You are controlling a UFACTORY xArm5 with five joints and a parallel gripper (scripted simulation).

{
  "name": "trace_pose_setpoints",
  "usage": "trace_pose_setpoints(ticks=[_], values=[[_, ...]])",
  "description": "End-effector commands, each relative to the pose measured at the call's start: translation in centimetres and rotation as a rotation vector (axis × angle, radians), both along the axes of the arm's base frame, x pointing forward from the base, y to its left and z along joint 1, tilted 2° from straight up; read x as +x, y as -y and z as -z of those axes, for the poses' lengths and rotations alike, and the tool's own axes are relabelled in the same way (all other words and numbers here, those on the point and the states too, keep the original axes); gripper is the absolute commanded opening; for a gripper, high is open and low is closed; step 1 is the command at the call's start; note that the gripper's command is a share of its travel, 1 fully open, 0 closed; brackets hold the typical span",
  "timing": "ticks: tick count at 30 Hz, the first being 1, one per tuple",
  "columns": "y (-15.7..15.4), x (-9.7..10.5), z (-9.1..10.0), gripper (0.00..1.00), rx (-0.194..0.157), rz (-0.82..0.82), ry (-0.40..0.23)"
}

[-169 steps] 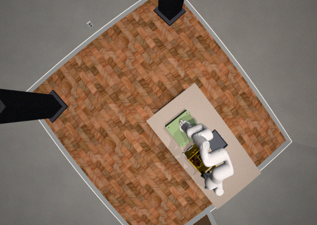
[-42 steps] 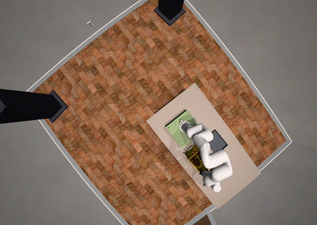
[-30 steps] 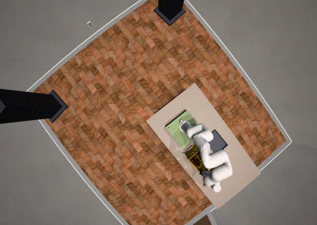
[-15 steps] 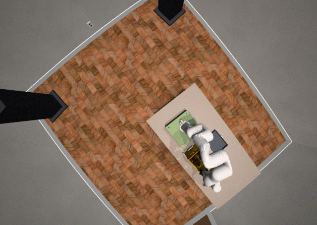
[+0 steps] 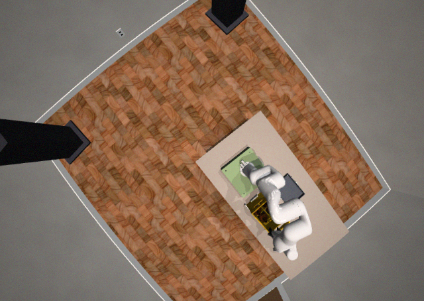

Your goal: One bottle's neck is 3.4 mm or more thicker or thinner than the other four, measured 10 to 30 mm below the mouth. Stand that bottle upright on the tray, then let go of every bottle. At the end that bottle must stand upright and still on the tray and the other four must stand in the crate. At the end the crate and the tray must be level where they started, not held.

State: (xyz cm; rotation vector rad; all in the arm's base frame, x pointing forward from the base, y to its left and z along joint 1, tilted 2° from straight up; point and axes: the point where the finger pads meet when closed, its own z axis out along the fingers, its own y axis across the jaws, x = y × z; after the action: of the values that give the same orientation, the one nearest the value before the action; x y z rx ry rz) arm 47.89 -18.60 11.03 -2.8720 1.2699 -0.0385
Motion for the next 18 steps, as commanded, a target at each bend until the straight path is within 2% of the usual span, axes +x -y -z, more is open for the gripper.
trace_pose_setpoints(ticks=[1, 12, 18], values=[[0.0, 0.1, -0.9, 0.65, -0.001, 0.0, 0.004], [0.0, 0.0, -4.4, 0.65, -0.001, 0.0, 0.004], [0.0, 0.0, -5.2, 0.65, -0.001, 0.0, 0.004]])
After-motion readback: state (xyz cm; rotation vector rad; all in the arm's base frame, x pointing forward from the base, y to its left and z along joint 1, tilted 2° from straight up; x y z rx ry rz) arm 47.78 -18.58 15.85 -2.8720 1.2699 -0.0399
